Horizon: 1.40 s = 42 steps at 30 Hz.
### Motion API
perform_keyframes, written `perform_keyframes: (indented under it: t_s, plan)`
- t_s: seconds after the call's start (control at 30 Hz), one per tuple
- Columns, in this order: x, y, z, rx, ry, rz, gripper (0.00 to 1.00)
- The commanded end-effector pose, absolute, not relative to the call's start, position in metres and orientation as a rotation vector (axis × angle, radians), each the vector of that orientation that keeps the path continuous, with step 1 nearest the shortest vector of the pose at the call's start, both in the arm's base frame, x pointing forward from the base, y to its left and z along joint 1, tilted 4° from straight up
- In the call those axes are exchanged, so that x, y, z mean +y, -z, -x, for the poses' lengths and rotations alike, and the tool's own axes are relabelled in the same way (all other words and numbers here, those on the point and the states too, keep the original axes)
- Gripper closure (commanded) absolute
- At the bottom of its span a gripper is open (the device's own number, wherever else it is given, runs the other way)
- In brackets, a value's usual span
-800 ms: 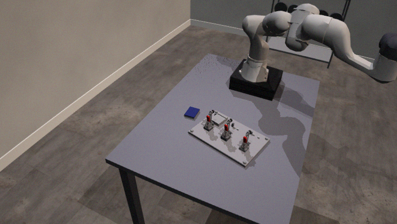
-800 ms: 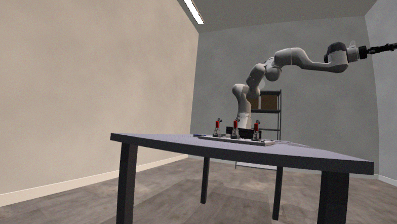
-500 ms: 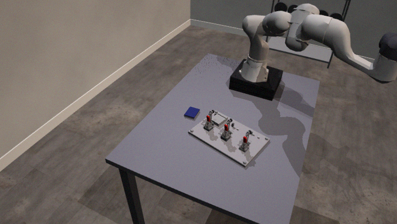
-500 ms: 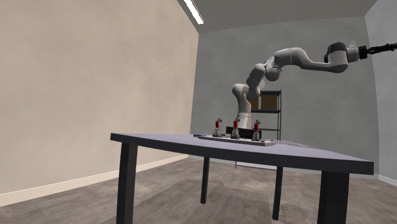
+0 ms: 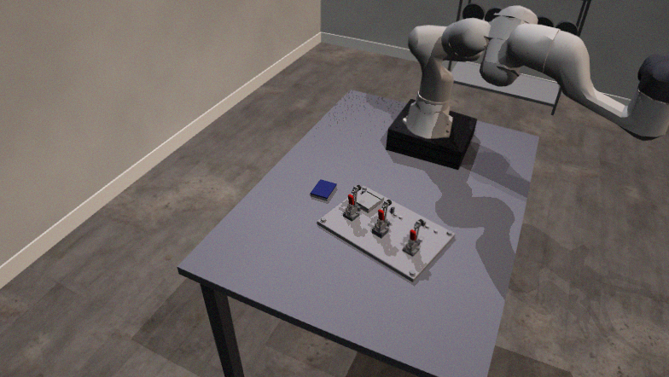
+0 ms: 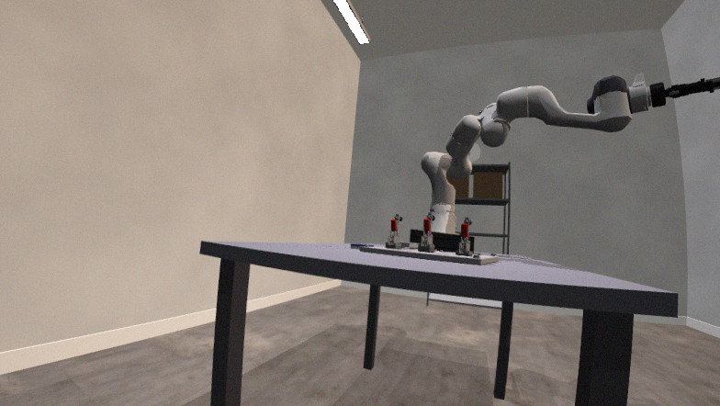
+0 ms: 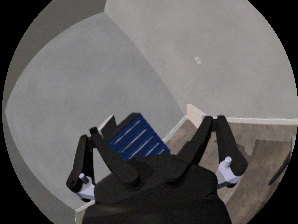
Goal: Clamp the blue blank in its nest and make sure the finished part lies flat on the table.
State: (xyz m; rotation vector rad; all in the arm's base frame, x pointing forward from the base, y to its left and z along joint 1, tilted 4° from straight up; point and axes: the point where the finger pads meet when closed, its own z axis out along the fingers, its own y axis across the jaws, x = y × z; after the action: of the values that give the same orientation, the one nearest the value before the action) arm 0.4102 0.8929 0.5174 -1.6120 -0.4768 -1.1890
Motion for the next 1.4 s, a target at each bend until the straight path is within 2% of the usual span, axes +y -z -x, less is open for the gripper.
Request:
perform_keyframes:
  t_s: [0.0, 0.17, 0.3, 0.4, 0.63, 0.8, 0.87, 0.93, 1.07, 1.23, 1.27, 1.33, 1.37]
  plan:
    - [0.882, -0.516, -0.43, -0.46, 1.203, 1.633, 0.0]
    - [0.845, -0.508, -0.487, -0.407, 1.232, 1.707, 0.0]
    - [0.834, -0.505, -0.503, -0.392, 1.239, 1.729, 0.0]
    - [0.788, -0.494, -0.557, -0.338, 1.263, 1.811, 0.0]
    - [0.726, -0.477, -0.617, -0.272, 1.284, 1.917, 0.0]
    - [0.647, -0.454, -0.675, -0.198, 1.294, 2.048, 0.0]
    - [0.647, -0.454, -0.675, -0.198, 1.294, 2.048, 0.0]
    - [0.589, -0.435, -0.707, -0.147, 1.29, 2.147, 0.0]
    - [0.526, -0.414, -0.732, -0.094, 1.273, 2.255, 0.0]
    - [0.449, -0.386, -0.752, -0.042, 1.24, 2.368, 0.0]
    - [0.417, -0.374, -0.756, -0.017, 1.217, 2.426, 0.0]
    - [0.414, -0.373, -0.757, -0.017, 1.217, 2.426, 0.0]
    - [0.378, -0.359, -0.759, 0.008, 1.19, 2.484, 0.0]
